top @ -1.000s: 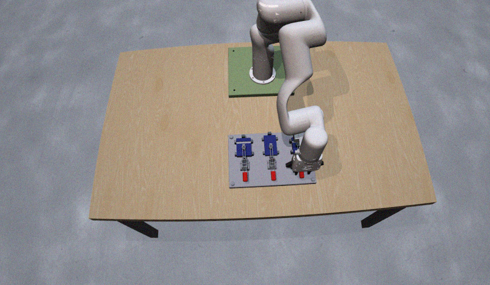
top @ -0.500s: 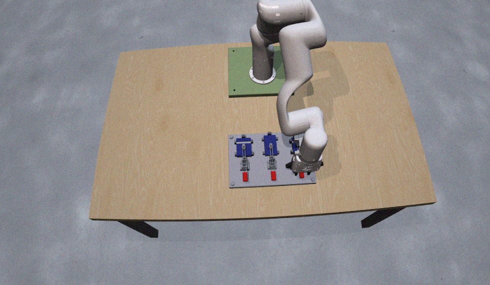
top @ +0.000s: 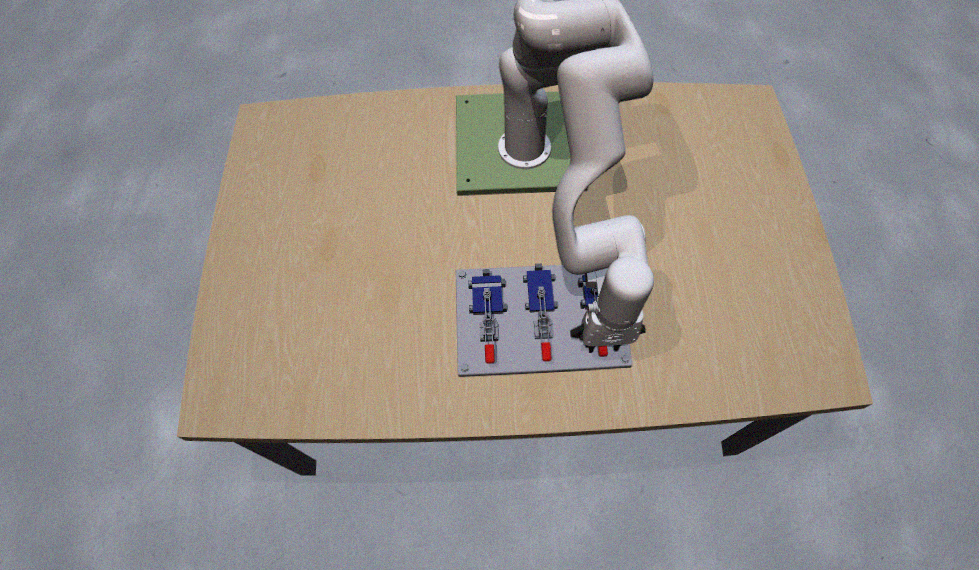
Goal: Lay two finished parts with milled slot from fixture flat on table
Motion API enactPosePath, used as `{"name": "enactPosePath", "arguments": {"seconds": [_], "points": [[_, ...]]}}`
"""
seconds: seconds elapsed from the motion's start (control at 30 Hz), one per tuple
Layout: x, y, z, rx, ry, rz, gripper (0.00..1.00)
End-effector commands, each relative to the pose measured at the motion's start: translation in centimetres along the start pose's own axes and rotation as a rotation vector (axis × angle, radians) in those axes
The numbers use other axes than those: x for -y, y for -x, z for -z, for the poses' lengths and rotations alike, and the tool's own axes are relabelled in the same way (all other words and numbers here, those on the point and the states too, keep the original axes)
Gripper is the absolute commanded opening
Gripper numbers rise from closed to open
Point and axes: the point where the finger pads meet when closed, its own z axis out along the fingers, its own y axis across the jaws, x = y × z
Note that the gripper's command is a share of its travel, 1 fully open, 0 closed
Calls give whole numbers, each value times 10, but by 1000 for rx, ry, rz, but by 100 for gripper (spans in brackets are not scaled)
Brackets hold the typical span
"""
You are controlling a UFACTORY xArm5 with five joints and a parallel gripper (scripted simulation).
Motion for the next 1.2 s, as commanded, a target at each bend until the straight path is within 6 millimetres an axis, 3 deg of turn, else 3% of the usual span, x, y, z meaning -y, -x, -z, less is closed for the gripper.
{"name": "enactPosePath", "arguments": {"seconds": [0.0,0.27,0.8,0.83,1.17], "points": [[0,2,-5,4,1,0,48],[0,3,-18,4,1,0,48],[0,3,-19,4,1,0,48],[0,3,-19,4,1,0,0],[0,3,-19,4,1,0,0]]}}
